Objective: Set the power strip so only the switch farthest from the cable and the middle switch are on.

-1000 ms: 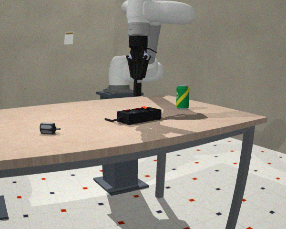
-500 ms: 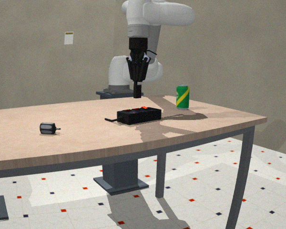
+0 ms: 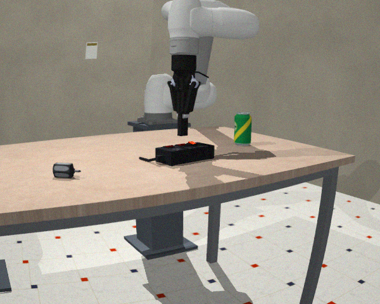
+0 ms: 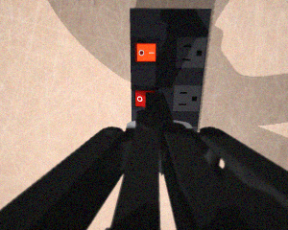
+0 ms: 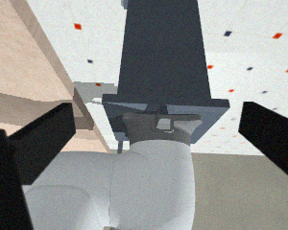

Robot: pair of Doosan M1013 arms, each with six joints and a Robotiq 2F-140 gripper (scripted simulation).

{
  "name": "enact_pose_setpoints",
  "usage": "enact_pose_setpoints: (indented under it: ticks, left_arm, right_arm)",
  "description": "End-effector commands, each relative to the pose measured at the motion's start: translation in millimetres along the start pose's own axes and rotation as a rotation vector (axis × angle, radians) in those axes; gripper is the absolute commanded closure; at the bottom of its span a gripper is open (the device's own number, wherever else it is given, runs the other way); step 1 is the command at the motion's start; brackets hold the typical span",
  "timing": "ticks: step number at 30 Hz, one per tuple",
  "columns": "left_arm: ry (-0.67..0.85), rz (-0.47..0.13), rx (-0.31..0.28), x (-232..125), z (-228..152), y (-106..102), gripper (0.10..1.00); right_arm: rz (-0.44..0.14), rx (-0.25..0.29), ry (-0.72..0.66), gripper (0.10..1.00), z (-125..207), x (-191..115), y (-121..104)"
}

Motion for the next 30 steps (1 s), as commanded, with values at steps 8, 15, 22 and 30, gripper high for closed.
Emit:
enact_pose_setpoints:
  ticks: [8, 15, 22, 30]
  left_arm:
    - [0.000, -0.001, -0.002, -0.3, 1.1, -9.8, 0.999]
    - [0.000, -0.001, -0.002, -0.3, 1.3, -13.9, 0.999]
    - [0.000, -0.001, -0.002, -0.4, 1.5, -16.7, 0.999]
    - [0.000, -0.001, -0.002, -0.4, 1.5, -17.1, 0.999]
  right_arm:
    - [0.001, 0.000, 0.000, 0.098, -0.1, -0.1, 0.4]
    - [0.001, 0.000, 0.000, 0.098, -0.1, -0.1, 0.4]
    - [0.001, 0.000, 0.000, 0.098, -0.1, -0.1, 0.4]
    - [0.001, 0.000, 0.000, 0.098, -0.1, -0.1, 0.4]
Point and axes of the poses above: on each arm, the point where the finger pads meet when closed, its own y axis back along the fingers, its own z axis across the jaws, x = y × z, the point moved 7 cm from there along y, back along the fingers, and after that the axes turned 3 degrees about -y, right-handed, at the moved point
